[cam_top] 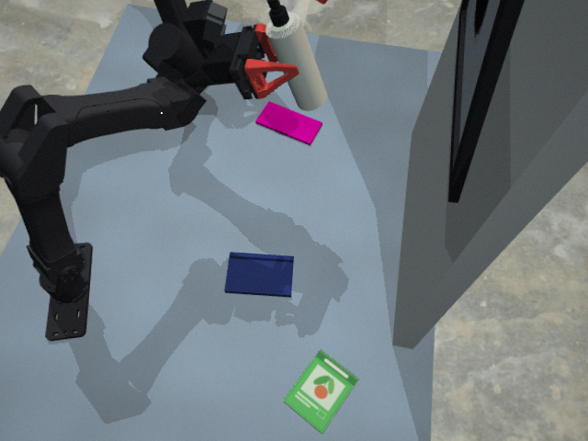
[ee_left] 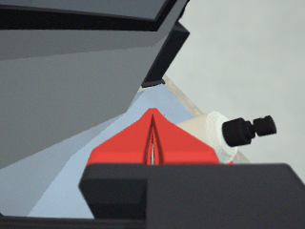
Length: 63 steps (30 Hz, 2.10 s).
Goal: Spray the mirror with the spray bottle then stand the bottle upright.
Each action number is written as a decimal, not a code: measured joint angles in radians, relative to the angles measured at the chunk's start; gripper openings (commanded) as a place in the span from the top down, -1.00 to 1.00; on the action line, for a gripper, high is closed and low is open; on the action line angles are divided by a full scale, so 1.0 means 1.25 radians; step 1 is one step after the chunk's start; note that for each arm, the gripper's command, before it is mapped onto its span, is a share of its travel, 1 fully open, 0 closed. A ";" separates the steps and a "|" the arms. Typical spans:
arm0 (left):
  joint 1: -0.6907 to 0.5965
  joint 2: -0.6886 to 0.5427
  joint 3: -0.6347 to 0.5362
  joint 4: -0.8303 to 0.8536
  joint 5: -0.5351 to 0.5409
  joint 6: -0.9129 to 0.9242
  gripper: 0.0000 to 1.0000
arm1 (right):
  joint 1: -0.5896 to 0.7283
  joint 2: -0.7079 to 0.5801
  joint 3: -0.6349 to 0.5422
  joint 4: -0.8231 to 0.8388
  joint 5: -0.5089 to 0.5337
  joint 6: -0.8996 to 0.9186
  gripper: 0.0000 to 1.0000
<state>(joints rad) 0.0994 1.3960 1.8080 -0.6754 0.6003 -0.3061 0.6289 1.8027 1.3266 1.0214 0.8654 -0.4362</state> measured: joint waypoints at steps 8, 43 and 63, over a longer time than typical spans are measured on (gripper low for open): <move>0.001 -0.082 0.031 0.099 -0.133 0.055 1.00 | 0.000 0.000 0.000 0.000 0.000 0.000 1.00; -0.080 -0.276 -0.613 0.533 -0.482 0.245 1.00 | 0.000 0.001 0.001 0.001 0.000 0.001 1.00; -0.080 -0.280 -0.637 0.549 -0.482 0.245 1.00 | 0.026 0.144 -0.025 0.010 0.057 0.139 1.00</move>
<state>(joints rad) -0.0006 1.0454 1.0115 0.0113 -0.0025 -0.0002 0.6617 1.9823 1.2957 1.0344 0.9363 -0.2630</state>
